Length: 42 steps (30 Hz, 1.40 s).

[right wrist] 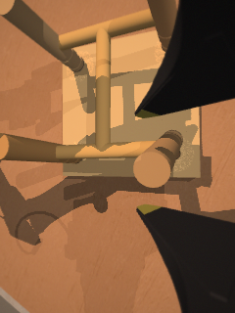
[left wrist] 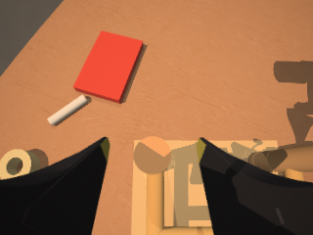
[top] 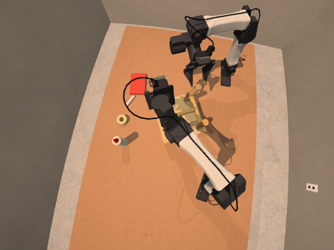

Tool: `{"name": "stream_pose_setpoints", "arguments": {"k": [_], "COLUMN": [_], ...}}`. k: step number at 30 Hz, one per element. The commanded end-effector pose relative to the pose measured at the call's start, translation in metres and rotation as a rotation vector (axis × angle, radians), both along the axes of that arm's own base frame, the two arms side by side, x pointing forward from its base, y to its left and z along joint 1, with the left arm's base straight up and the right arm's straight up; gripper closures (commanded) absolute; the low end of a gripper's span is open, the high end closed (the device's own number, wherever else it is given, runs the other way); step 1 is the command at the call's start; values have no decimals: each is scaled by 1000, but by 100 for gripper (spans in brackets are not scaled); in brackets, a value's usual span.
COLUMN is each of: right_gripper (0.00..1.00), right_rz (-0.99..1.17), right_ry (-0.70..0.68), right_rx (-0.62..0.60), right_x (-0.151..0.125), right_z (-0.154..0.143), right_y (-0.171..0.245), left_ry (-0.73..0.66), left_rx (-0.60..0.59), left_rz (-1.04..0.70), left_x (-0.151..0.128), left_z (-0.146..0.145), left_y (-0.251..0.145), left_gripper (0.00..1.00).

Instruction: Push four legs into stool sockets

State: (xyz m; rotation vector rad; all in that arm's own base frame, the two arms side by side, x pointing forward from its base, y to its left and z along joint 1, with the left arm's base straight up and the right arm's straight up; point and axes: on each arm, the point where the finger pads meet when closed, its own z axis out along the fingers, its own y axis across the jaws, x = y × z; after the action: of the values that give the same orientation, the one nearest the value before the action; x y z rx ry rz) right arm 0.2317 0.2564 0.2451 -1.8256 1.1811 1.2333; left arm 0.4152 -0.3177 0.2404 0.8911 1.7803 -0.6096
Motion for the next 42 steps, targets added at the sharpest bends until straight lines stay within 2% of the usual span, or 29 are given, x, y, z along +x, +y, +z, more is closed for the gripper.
{"name": "stream_pose_setpoints", "arguments": {"k": [1,6,7,8,15,20,21,22,26,37,38,40,41,42], "right_gripper": [26,26,26,26,26,26,26,26,26,26,26,26,26,26], "right_rz": [9,5,4,4,4,4,4,4,4,4,4,4,5,5], "right_ry": [27,28,28,28,28,28,28,28,28,28,28,28,28,28], "right_rx": [-8,-9,-9,-9,-9,-9,-9,-9,-9,-9,-9,-9,-9,-9], "right_x": [-4,-2,-2,-2,-2,-2,-2,-2,-2,-2,-2,-2,-2,-2], "right_z": [-1,-2,-2,-2,-2,-2,-2,-2,-2,-2,-2,-2,-2,-2], "right_y": [3,2,2,2,2,2,2,2,2,2,2,2,2,2], "left_ry": [-39,-38,11,2,27,11,-13,35,15,21,-29,-7,0,0], "left_rx": [-28,-27,3,-3,12,2,-11,17,4,8,-21,-9,-5,-5], "left_rz": [21,22,23,23,15,14,6,13,12,10,4,9,8,7], "left_x": [8,8,2,4,4,3,3,2,2,2,2,0,0,0], "left_z": [18,18,-10,-7,-33,-29,-18,-45,-40,-59,-33,-47,-52,-52], "left_y": [4,5,8,7,3,3,0,3,3,2,0,3,2,2], "left_gripper": [26,26,26,26,26,26,26,26,26,26,26,26,70,70]}}
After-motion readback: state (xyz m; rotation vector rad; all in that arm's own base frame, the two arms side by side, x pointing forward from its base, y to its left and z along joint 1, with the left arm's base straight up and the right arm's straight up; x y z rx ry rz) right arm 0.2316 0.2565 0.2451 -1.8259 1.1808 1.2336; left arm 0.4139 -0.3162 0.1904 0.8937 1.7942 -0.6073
